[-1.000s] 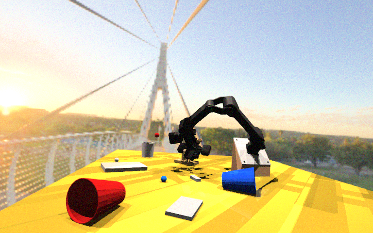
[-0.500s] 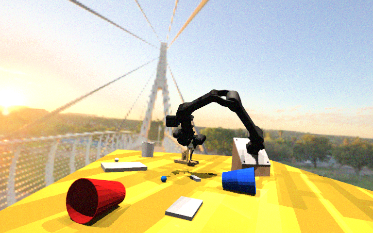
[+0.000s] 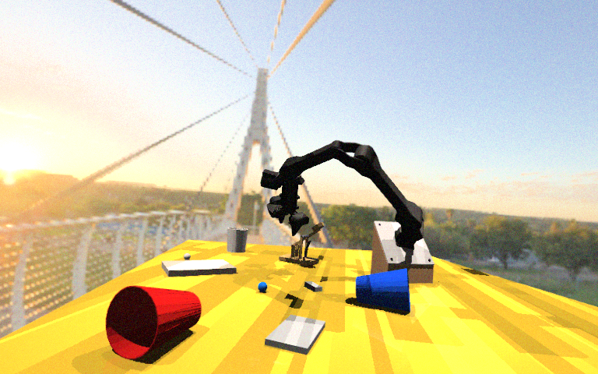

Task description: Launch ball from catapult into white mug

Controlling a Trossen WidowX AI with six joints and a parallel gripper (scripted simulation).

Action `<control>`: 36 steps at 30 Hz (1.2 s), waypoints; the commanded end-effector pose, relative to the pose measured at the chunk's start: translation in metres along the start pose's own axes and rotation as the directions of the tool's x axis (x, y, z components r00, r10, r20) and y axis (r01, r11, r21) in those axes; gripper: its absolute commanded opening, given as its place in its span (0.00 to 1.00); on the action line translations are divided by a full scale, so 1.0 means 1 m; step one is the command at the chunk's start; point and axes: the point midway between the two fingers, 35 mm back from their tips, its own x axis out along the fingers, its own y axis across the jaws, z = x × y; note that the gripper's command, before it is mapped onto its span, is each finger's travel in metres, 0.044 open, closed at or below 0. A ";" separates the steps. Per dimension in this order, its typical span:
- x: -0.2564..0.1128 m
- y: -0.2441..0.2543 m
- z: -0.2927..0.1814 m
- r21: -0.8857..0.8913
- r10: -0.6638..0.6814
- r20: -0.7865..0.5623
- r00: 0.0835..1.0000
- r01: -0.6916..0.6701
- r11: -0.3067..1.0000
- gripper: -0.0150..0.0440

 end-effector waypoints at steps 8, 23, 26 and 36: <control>0.002 -0.055 0.003 0.276 -0.047 0.177 0.983 -0.004 0.961 1.00; -0.005 -0.134 -0.008 0.581 -0.145 0.403 0.903 -0.131 0.803 1.00; -0.007 -0.152 -0.013 0.630 -0.170 0.450 0.877 -0.177 0.756 1.00; -0.020 -0.205 -0.036 0.723 -0.257 0.592 0.764 -0.363 0.588 1.00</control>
